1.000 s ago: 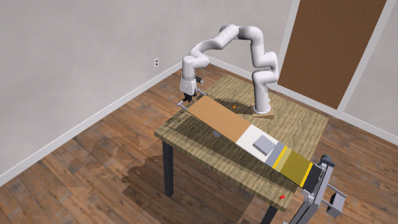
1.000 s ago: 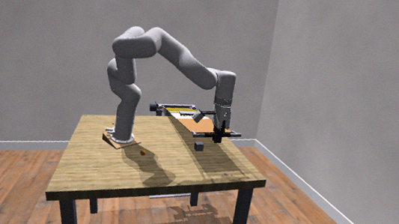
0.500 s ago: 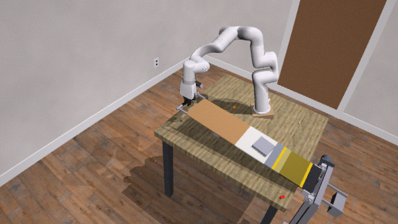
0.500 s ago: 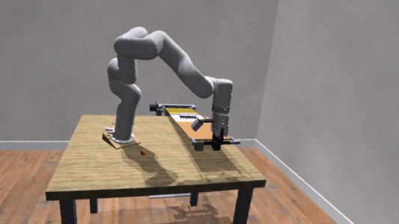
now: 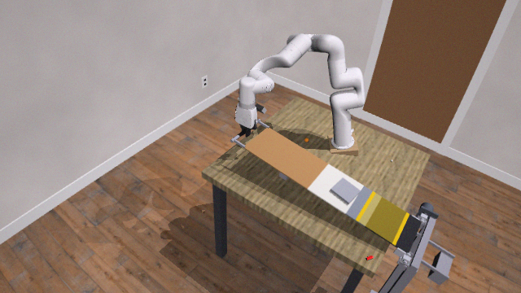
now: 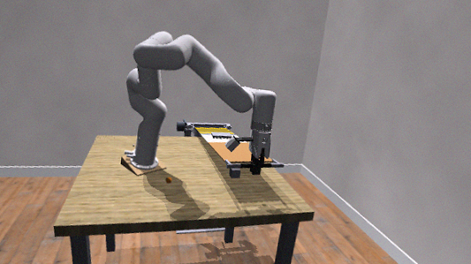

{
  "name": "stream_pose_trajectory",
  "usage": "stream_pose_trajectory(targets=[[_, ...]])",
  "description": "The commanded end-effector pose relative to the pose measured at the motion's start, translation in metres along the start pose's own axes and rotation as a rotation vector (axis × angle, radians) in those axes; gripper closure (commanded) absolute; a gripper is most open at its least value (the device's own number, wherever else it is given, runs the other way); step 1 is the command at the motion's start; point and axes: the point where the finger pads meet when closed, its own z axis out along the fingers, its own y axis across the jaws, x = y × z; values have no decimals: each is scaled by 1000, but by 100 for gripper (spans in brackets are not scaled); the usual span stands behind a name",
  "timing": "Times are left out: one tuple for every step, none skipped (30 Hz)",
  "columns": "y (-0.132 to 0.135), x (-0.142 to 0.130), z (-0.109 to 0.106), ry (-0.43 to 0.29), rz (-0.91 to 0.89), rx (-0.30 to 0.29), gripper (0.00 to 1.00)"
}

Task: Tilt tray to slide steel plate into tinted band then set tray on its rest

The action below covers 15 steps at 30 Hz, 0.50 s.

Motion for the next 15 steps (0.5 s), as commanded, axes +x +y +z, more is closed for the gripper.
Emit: stream_pose_trajectory(targets=[[11,-1,-70,-8,0,4,100],[13,-1,-76,-8,0,4,100],[11,-1,-71,-8,0,4,100],[9,-1,-57,-8,0,4,100],[5,-1,-39,-8,0,4,100],[2,-1,-20,-8,0,4,100],[0,-1,-6,-8,0,4,100],[-1,-1,-1,-8,0,4,100],[-1,-1,-1,-8,0,4,100],[-1,-1,-1,-8,0,4,100],[-1,-1,-1,-8,0,4,100],[-1,-1,-1,-8,0,4,100],[-1,-1,-1,-8,0,4,100],[-2,-1,6,-8,0,4,100],[-2,-1,6,-8,0,4,100]])
